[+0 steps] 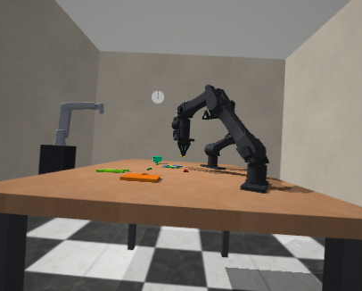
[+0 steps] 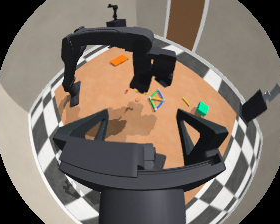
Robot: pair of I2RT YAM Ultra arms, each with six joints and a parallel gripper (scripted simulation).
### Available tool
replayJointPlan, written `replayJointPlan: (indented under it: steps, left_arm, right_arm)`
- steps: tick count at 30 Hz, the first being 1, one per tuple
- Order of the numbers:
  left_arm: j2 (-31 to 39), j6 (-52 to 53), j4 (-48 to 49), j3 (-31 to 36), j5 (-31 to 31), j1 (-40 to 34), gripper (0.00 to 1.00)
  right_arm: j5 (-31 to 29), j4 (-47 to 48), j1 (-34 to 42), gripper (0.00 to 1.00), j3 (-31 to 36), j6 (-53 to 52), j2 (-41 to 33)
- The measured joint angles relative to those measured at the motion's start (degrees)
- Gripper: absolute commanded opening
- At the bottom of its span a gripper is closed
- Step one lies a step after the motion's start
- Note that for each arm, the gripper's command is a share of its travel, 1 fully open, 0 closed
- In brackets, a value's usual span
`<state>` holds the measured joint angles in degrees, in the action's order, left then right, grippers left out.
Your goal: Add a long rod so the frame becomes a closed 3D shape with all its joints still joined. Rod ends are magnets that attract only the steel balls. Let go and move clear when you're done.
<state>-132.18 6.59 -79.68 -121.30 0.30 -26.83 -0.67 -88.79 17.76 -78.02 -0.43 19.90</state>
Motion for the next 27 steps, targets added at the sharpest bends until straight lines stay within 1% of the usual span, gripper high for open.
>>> replayJointPlan:
  steps: [7, 22, 27]
  left_arm:
    - [-0.39, -4.59, -0.28, -0.57, 0.0, 0.0, 0.0]
    - [-0.66, -5.95, -0.24, -0.66, 0.0, 0.0, 0.0]
    - [-0.44, -6.84, 1.77, -0.17, 0.0, 0.0, 0.0]
  right_arm:
    - [0.0, 0.0, 0.0, 1.0, 0.0, 0.0, 0.0]
    - [0.0, 0.0, 0.0, 1.0, 0.0, 0.0, 0.0]
    - [0.0, 0.0, 0.0, 1.0, 0.0, 0.0, 0.0]
